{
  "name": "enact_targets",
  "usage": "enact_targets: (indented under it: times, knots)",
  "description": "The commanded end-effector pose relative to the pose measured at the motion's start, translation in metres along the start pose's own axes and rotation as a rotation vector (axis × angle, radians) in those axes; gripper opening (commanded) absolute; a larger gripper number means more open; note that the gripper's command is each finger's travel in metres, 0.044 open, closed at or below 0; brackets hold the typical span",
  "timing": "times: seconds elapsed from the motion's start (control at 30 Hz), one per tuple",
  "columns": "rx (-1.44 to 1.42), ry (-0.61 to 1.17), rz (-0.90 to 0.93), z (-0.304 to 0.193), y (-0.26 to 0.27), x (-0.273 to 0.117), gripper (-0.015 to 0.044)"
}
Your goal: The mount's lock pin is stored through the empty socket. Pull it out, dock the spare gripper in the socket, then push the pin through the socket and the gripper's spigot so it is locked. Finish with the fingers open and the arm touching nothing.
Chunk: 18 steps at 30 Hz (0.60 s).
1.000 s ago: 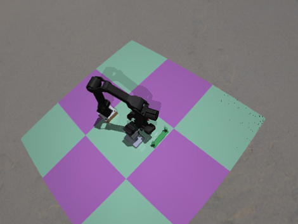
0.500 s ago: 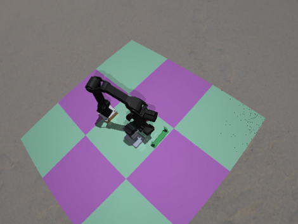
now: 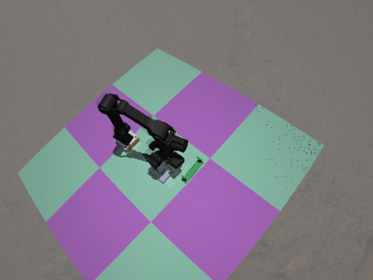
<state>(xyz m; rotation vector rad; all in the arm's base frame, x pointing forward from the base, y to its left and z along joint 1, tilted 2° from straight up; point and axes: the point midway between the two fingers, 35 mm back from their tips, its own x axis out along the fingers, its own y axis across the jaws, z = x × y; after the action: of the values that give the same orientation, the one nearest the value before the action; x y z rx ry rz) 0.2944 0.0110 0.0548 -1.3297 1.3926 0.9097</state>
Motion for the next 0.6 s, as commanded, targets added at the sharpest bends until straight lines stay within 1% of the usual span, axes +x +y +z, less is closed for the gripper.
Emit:
enact_targets:
  times: [0.0,0.07,0.3,0.33,0.57]
  knots:
    - [-0.003,0.005,0.001,-0.0029,0.001,0.0018,0.0]
    - [-0.003,0.005,0.001,-0.0029,0.001,0.0018,0.0]
    - [0.001,0.0,0.0,-0.0014,0.0002,0.0004,0.0184]
    - [0.001,0.0,0.0,-0.0014,0.0002,0.0004,0.02]
    - [0.001,0.0,0.0,0.0003,0.0001,-0.0033,0.02]
